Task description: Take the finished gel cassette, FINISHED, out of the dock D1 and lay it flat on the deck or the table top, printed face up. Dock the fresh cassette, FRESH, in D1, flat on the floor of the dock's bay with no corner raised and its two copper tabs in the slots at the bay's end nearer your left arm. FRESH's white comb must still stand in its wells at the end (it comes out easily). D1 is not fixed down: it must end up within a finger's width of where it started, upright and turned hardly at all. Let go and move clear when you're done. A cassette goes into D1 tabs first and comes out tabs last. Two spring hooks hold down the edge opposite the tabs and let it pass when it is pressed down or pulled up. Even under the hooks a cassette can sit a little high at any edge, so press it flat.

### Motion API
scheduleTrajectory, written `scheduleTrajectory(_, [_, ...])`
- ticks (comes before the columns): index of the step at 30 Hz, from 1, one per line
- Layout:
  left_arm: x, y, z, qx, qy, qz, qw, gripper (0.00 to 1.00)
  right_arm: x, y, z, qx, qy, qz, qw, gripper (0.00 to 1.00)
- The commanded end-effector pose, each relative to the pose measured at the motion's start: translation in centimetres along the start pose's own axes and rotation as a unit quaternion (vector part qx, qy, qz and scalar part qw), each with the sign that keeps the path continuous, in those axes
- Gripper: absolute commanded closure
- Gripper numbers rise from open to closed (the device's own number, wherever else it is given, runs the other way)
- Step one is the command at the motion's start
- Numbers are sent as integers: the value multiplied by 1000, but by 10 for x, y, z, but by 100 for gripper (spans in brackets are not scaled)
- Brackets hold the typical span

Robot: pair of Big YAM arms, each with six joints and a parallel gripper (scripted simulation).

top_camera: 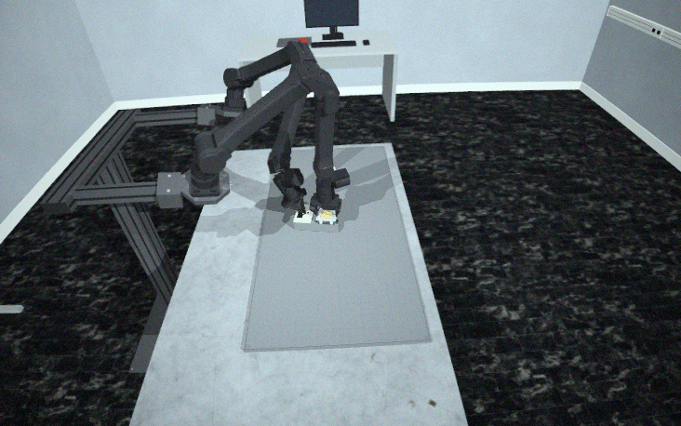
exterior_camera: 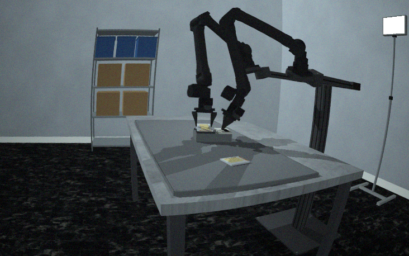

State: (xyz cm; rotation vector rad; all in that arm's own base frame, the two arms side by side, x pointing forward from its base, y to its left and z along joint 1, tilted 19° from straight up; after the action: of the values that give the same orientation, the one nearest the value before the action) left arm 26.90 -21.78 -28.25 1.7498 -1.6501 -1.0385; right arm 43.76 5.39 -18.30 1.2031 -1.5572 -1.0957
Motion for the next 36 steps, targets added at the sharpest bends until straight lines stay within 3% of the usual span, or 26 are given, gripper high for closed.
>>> scheduleTrajectory(1, [-8,-11,10,-7,0,-5,1000,100,-1,2,-2,2,1,-1,1000,100])
scheduleTrajectory(36, [-16,-14,20,-7,0,-5,1000,100,-1,2,-2,2,1,-1,1000,100])
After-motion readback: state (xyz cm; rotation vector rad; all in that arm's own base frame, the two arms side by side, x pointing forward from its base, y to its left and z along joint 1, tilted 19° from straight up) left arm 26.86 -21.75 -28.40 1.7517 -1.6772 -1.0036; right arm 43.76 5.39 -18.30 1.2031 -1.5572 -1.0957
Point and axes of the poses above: on each arm, the point where the finger pads meet when closed, its own y axis back along the fingers, its own z axis across the jaws, x = y × z, the point moved 10 cm from there along y, back along the fingers, and after that the axes turned 11 degrees about y, right-handed, at the moved point
